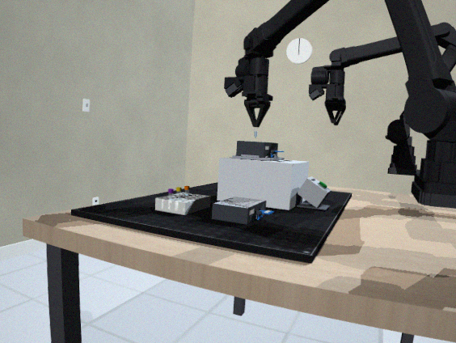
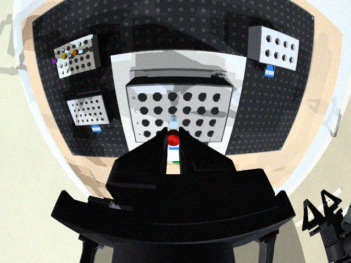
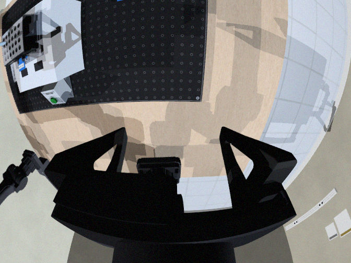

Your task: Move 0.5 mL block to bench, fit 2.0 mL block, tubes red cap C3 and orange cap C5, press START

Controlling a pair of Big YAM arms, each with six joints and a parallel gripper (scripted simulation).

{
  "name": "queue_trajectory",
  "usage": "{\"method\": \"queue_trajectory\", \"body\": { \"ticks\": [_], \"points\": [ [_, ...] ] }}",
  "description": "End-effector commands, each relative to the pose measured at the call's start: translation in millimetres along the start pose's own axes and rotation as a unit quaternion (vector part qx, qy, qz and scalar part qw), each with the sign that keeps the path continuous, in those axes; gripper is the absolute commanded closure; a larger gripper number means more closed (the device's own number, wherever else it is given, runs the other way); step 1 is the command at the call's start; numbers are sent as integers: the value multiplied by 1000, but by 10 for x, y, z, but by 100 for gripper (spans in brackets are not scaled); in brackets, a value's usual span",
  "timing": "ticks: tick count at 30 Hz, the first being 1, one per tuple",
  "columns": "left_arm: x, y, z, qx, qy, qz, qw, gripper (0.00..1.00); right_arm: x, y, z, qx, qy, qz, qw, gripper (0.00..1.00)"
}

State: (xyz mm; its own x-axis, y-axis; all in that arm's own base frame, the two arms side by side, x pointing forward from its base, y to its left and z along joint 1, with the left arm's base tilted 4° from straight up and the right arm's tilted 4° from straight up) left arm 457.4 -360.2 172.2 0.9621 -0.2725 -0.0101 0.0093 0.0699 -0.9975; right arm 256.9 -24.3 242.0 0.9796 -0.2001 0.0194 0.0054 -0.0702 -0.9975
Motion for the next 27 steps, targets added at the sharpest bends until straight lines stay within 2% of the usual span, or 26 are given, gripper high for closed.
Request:
{"method": "queue_trajectory", "body": {
  "ticks": [1,7,13,22,27],
  "points": [
    [130,-92,31,-8,-2,-20,1000,91,188,-332,5,7,3,-47,999,0],
    [100,149,62,0,-3,0,1000,91,139,-246,4,5,2,-35,999,0],
    [25,233,26,5,2,13,1000,91,102,-184,3,4,2,-27,1000,0],
    [97,-14,-101,-6,9,-15,1000,91,15,-46,1,1,0,-9,1000,0],
    [143,-160,-24,-12,1,-28,1000,91,15,-45,0,1,0,-8,1000,0]
  ]
}}
Point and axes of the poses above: on each arm, the point where the finger pads meet when closed, its own y axis out along the fingers, its own z axis across the jaws, x = y × z, the point moved 8 cm from there along -y, back along the fingers, and after that the axes turned 12 degrees about y, right-handed, at the moved point
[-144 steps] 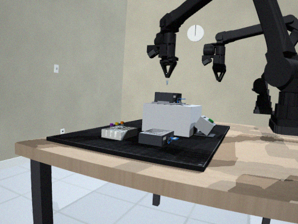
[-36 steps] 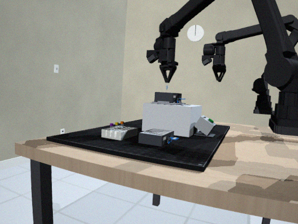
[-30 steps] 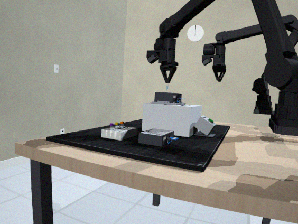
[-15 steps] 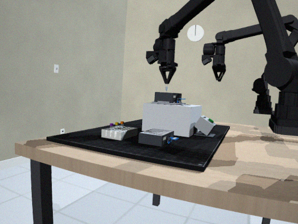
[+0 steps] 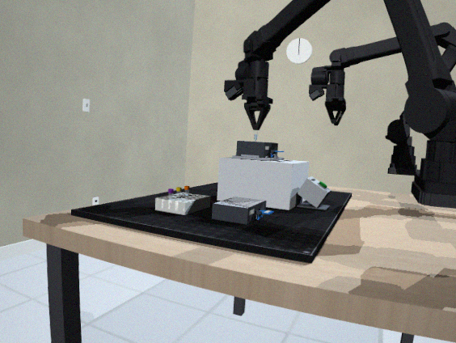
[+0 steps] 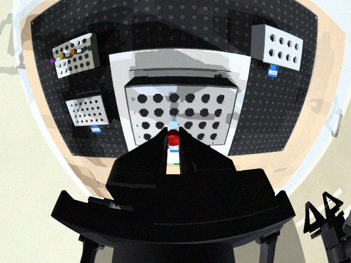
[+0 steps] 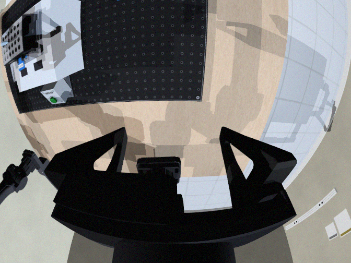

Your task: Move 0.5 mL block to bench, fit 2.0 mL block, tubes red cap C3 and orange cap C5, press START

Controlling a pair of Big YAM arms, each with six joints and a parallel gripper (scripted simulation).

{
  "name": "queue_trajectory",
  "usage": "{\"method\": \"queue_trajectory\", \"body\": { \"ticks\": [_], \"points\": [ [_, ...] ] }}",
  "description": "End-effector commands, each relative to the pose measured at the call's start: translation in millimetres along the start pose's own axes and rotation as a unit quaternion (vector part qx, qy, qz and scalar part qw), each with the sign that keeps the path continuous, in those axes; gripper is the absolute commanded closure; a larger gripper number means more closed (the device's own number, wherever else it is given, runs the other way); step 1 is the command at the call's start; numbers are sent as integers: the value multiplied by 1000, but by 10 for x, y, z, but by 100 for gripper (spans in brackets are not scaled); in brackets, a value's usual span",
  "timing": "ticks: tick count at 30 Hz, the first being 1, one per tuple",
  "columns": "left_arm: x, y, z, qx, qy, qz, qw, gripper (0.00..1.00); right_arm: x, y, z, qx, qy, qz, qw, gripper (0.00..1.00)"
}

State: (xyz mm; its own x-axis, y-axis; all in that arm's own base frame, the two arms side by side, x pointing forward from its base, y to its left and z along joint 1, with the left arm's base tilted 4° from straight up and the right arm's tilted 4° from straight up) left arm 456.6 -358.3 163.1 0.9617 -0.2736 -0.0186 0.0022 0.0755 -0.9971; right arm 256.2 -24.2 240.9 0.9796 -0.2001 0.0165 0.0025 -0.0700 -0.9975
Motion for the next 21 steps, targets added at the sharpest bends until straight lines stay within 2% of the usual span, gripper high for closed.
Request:
{"method": "queue_trajectory", "body": {
  "ticks": [1,15,21],
  "points": [
    [159,-256,-27,-13,0,-33,999,91,33,-74,1,2,1,-12,1000,0],
    [197,-352,38,-18,-7,-42,999,91,139,-245,3,5,2,-34,999,0],
    [165,-281,10,-15,-4,-37,999,91,148,-260,3,5,2,-35,999,0]
  ]
}}
Point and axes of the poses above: on each arm, the point where the finger pads meet when closed, its own y axis out along the fingers, its own z axis across the jaws, x = y × z, the point moved 8 cm from there along -y, back along the fingers, and after that the axes turned 12 degrees about y, right-handed, at the moved point
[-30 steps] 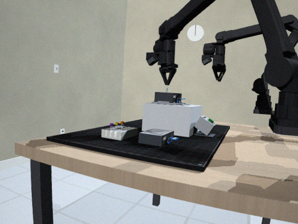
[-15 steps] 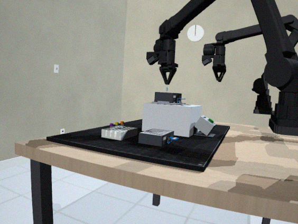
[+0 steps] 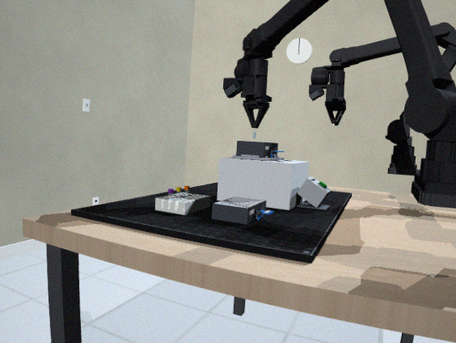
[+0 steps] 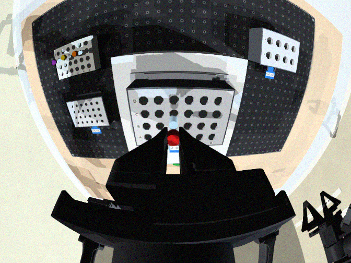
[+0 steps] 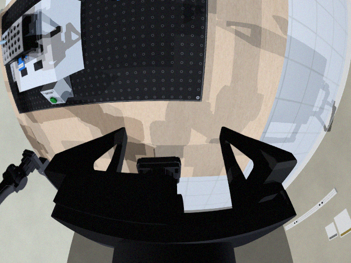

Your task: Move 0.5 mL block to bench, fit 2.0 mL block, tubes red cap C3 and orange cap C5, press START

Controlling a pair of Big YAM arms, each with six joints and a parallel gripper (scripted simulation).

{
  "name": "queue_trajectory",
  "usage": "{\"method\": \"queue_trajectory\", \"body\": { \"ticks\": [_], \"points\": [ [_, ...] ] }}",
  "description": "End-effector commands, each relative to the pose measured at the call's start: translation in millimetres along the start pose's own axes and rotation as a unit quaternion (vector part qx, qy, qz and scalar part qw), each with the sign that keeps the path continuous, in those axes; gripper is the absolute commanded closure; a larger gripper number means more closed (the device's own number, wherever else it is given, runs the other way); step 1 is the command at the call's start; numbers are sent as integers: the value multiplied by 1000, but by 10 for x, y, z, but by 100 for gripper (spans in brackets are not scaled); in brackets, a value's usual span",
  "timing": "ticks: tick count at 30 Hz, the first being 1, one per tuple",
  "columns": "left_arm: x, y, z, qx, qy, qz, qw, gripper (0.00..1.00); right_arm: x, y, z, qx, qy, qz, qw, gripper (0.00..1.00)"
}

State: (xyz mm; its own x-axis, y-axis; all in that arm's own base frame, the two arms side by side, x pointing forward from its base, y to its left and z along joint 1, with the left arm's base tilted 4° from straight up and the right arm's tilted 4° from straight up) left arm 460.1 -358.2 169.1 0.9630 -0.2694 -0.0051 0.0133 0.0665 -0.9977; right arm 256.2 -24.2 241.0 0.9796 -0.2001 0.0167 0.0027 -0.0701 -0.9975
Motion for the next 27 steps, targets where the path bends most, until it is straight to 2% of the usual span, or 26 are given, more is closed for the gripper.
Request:
{"method": "queue_trajectory", "body": {
  "ticks": [1,12,27],
  "points": [
    [121,-184,-30,-11,1,-27,1000,91,150,-263,3,5,2,-36,999,0],
    [-19,166,-101,4,11,9,1000,91,174,-304,2,6,3,-40,999,0],
    [148,67,9,-3,-3,-5,1000,91,160,-279,2,6,2,-36,999,0]
  ]
}}
Point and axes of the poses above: on each arm, the point where the finger pads meet when closed, its own y axis out along the fingers, its own z axis across the jaws, x = y × z, the point moved 8 cm from there along -y, back along the fingers, and after that the axes turned 12 degrees about y, right-handed, at the moved point
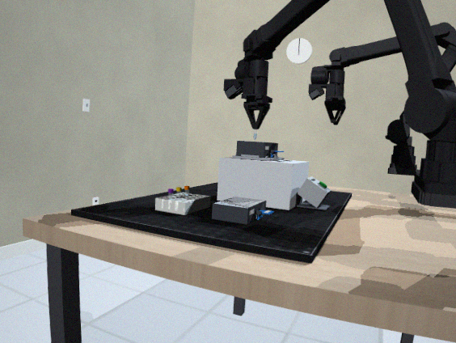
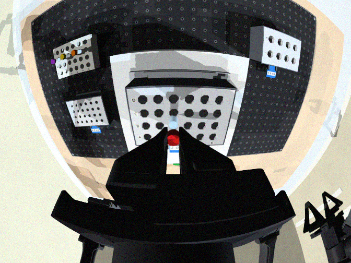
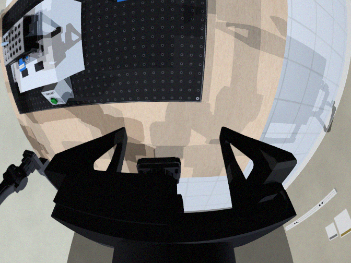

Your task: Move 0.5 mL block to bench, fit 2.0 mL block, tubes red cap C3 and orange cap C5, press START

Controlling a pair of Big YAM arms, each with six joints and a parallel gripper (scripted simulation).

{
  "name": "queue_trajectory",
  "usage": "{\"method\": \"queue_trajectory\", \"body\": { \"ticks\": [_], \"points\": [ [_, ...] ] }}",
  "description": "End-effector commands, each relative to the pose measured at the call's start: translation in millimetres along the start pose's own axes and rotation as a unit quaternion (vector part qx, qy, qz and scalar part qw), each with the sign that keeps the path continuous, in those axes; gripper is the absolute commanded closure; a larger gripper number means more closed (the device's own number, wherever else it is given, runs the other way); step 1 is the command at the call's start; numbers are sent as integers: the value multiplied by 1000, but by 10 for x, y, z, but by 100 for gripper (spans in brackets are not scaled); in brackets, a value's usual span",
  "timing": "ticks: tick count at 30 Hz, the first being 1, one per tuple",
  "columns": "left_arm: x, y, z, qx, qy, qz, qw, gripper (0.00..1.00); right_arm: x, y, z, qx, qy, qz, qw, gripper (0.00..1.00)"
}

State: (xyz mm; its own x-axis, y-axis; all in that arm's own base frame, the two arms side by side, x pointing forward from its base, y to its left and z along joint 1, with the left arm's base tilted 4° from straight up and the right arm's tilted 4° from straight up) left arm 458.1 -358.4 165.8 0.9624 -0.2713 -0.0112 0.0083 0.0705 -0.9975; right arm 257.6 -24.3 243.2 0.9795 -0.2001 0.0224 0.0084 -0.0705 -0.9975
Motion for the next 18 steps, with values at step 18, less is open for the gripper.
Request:
{"method": "queue_trajectory", "body": {
  "ticks": [18],
  "points": [
    [149,-35,-133,-7,8,-15,1000,91,0,-22,-2,1,0,-2,1000,0]
  ]
}}
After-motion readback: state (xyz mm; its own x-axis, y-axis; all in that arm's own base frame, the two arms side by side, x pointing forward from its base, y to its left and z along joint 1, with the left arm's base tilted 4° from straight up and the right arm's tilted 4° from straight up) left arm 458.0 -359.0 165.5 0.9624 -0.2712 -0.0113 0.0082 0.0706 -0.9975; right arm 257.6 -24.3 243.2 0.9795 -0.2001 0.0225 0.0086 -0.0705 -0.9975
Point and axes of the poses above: on each arm, the point where the finger pads meet when closed, its own y axis out along the fingers, its own z axis across the jaws, x = y × z, the point moved 8 cm from there along -y, back along the fingers, and after that the axes turned 12 degrees about y, right-handed, at the moved point
